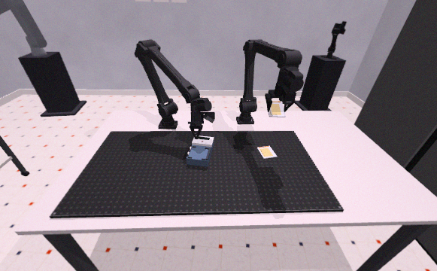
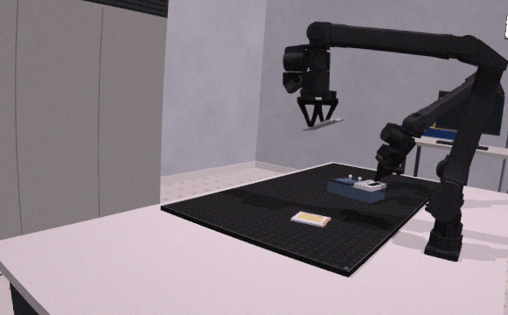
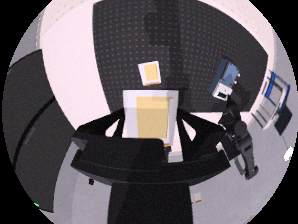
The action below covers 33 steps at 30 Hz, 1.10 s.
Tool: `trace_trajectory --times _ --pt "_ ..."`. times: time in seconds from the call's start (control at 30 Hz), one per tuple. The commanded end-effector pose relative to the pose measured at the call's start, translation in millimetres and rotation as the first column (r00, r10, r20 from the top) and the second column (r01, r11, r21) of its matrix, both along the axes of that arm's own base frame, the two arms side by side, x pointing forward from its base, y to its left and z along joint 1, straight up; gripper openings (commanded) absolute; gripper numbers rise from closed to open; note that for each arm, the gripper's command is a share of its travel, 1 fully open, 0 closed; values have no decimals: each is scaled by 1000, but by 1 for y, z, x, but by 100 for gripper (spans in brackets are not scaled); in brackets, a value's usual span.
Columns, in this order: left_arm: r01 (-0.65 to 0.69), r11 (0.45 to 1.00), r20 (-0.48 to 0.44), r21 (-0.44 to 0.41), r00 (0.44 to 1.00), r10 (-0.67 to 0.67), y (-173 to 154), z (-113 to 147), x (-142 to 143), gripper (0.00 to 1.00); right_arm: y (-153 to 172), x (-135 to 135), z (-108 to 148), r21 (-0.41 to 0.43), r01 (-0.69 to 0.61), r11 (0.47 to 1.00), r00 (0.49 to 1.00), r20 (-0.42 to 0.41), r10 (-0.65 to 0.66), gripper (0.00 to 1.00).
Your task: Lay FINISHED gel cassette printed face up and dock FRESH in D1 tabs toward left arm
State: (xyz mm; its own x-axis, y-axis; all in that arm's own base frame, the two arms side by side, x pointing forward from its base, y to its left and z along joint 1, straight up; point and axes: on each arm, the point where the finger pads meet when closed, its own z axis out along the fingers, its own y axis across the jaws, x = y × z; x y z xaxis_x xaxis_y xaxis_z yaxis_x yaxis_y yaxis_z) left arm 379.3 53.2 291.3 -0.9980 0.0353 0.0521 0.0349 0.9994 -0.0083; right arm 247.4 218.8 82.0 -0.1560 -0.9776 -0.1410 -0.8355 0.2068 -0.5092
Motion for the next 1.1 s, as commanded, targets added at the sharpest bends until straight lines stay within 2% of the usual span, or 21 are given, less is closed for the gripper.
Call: trace_trajectory --times 0.0,0.9,1.07 --pt "1 1000 60 5 998 -2 3 30 9 0 -36 -30 -66 -128 -17 992 991 -133 0 0" --pt "1 1000 60 5 998 -2 3 30 9 0 -36 -30 -66 -128 -17 992 991 -133 0 0" --pt "144 989 31 -25 989 -143 -15 23 24 0 -36 -30 -66 -128 -17 992 991 -133 0 0"
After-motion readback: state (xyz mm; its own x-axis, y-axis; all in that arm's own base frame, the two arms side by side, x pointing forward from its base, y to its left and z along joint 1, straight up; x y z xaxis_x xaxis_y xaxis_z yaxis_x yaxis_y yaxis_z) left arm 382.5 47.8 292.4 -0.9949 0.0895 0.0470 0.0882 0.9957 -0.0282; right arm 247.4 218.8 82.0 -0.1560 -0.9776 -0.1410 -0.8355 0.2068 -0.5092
